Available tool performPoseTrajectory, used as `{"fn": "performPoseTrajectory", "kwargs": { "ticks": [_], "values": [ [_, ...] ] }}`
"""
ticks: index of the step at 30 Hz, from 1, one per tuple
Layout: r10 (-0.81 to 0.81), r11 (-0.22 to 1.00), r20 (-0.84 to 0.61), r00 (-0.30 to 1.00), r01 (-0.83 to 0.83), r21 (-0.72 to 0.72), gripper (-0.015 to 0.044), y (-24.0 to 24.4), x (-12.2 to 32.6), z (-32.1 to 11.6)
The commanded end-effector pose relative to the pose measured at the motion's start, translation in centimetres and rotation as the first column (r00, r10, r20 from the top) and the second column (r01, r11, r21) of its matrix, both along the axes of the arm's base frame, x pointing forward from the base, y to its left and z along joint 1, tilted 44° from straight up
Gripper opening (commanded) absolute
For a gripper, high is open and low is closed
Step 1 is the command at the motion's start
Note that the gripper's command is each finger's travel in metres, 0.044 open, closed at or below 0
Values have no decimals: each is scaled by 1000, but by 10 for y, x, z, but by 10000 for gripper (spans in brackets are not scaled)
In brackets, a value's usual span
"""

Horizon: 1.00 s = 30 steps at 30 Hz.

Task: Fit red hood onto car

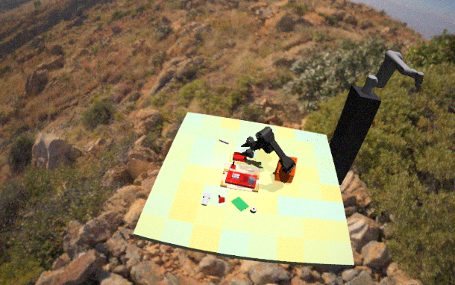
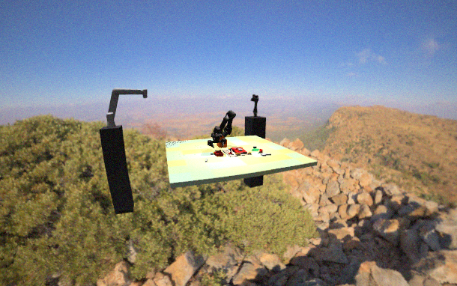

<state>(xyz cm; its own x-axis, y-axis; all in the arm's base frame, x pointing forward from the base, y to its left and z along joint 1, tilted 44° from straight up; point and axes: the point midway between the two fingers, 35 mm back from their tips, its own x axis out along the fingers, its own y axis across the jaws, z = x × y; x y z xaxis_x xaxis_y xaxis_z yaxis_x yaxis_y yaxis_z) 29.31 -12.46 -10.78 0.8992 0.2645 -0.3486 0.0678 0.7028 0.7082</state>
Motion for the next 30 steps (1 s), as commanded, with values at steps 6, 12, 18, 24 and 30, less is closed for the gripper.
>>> {"fn": "performPoseTrajectory", "kwargs": {
  "ticks": [6,12,18,24,30],
  "values": [
    [-4,1000,-16,1000,4,17,440,5,0,-6],
    [-4,1000,-21,1000,4,23,440,7,1,-9],
    [-4,1000,-27,1000,5,29,440,10,1,-11],
    [-5,999,-33,999,6,36,440,12,2,-14],
    [-5,999,-38,999,7,42,440,15,3,-16]
  ]
}}
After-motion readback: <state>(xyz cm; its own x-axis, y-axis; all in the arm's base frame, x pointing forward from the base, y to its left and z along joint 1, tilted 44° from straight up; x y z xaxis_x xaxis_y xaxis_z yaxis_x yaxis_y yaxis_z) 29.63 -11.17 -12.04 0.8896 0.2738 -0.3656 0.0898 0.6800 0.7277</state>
